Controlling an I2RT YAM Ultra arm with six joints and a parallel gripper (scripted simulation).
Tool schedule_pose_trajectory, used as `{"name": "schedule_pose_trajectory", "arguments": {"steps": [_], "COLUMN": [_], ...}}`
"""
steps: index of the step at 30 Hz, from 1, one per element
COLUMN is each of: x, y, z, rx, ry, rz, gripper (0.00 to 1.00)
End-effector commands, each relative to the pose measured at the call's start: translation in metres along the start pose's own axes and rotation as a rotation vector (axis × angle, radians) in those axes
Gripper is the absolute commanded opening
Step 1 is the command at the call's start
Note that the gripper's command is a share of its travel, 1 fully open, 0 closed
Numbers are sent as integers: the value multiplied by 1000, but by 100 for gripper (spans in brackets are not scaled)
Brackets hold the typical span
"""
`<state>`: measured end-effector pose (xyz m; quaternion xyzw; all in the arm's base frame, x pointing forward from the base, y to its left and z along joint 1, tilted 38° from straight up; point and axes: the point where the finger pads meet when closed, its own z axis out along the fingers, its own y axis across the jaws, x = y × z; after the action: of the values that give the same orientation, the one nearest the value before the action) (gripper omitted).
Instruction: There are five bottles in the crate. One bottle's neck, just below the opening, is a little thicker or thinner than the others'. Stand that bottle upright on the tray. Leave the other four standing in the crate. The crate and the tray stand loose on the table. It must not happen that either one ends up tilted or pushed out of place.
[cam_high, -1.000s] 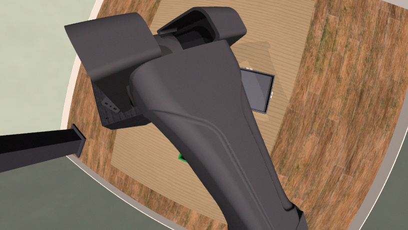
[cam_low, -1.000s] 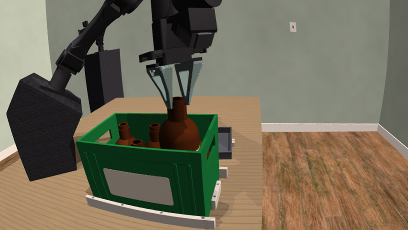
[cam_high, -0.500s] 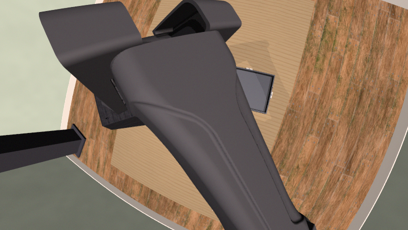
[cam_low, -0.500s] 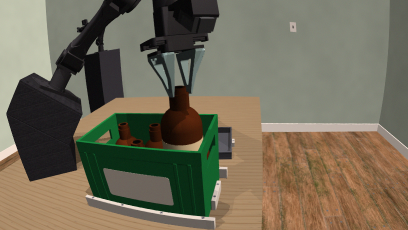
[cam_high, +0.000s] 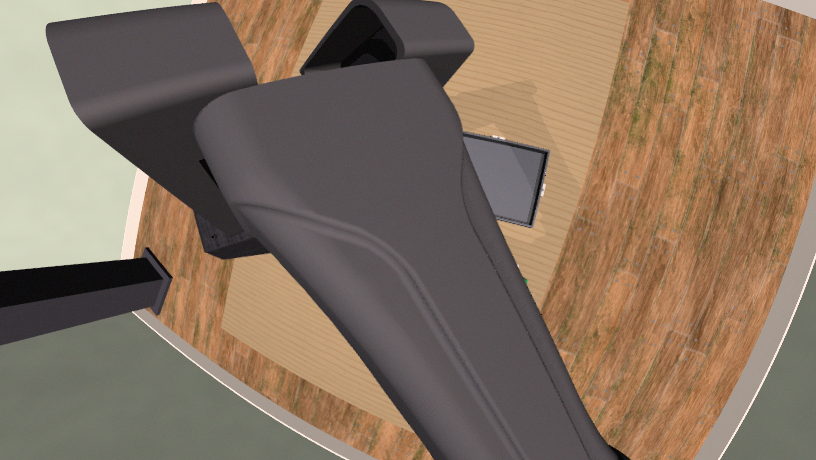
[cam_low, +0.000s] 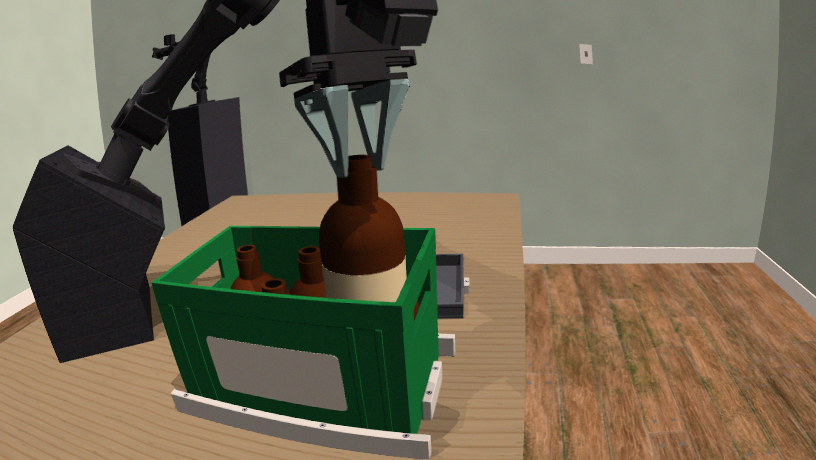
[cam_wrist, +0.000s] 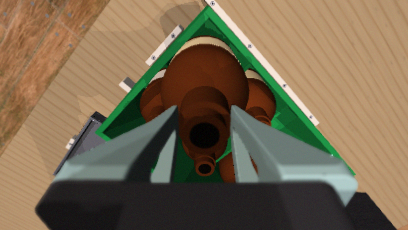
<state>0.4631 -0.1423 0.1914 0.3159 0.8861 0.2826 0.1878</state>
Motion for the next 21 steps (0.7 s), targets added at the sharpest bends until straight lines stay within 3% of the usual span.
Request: {"name": "schedule_pose_trajectory", "arguments": {"steps": [1,21], "x": [-13,-15], "y": [-6,-7], "z": [-24,-26], "rx": [-2,-2], "ry": [-50,-53], "rz": [3,1], "gripper": [0,0]}}
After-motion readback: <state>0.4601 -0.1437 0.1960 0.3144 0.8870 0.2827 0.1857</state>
